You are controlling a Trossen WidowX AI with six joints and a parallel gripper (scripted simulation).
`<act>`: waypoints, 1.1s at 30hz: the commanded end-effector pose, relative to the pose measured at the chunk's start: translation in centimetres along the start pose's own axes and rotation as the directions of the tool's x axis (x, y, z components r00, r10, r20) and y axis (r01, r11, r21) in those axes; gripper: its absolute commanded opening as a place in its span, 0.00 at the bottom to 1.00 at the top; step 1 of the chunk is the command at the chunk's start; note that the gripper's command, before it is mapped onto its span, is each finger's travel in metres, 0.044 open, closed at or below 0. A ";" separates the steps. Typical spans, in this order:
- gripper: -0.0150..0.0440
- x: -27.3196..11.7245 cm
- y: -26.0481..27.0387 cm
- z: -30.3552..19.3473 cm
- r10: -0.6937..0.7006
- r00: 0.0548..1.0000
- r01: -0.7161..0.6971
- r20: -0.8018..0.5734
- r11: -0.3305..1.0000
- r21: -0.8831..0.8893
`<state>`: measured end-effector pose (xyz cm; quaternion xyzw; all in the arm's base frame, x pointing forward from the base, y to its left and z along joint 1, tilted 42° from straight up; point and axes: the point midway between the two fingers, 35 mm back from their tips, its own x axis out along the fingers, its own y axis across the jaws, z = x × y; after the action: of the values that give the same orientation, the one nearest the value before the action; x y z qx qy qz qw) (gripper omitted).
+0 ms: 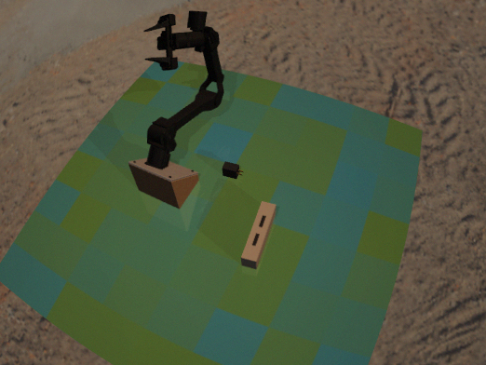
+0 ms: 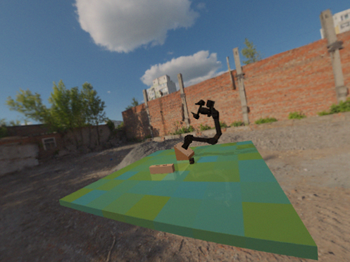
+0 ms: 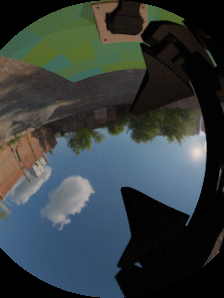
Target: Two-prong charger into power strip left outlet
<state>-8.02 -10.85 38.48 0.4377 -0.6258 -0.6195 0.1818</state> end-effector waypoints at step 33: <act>1.00 3.8 -9.3 -12.2 -0.493 0.752 0.027 -0.436 0.685 -0.728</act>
<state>1.15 -19.54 31.45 0.5946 -0.2273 -0.6578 0.4027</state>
